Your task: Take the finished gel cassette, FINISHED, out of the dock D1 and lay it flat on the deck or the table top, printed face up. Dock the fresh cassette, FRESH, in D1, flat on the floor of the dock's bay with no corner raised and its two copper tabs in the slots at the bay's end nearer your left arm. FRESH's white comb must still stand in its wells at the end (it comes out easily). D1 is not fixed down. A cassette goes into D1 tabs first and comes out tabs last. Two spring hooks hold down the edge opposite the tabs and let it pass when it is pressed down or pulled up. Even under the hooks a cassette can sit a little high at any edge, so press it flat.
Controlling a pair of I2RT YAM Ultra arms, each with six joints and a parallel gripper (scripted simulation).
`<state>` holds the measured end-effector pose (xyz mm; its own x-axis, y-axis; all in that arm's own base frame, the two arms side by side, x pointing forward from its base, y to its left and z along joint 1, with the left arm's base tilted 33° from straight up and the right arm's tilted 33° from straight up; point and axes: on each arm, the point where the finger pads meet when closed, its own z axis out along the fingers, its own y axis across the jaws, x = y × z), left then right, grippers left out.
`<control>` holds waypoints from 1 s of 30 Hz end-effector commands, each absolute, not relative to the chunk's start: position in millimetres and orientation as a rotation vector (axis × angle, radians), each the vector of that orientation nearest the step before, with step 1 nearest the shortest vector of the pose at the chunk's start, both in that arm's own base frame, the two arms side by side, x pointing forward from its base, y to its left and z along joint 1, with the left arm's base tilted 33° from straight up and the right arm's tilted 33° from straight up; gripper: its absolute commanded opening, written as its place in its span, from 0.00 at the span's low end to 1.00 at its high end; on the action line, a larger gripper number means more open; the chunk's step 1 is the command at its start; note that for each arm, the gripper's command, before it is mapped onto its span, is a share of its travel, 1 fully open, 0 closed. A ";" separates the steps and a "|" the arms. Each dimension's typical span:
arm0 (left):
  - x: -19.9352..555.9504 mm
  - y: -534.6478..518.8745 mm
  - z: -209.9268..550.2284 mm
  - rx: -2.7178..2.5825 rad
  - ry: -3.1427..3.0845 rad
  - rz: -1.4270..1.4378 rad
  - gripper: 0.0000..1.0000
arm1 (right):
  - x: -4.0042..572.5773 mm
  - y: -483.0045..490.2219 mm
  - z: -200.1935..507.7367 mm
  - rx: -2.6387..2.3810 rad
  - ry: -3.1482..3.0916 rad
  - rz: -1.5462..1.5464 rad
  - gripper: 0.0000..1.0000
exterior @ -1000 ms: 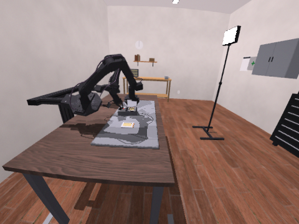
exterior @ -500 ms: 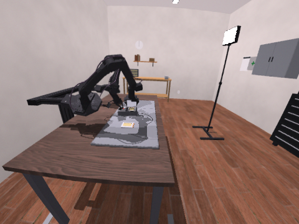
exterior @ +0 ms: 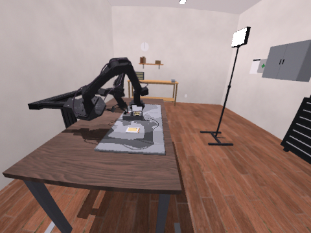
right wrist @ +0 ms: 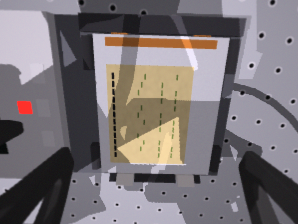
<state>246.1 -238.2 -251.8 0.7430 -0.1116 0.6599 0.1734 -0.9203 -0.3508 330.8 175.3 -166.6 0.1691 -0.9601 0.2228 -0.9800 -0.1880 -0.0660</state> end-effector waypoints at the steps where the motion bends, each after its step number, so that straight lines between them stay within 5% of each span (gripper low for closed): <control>1: 220.8 -191.9 -287.0 -2.513 -0.004 -0.735 0.00 | 328.9 179.9 -174.0 2.361 -1.932 0.301 0.98; 30: 220.8 -191.9 -287.0 -2.513 -0.004 -0.735 0.00 | 333.2 175.4 -184.0 2.363 -1.935 0.301 0.98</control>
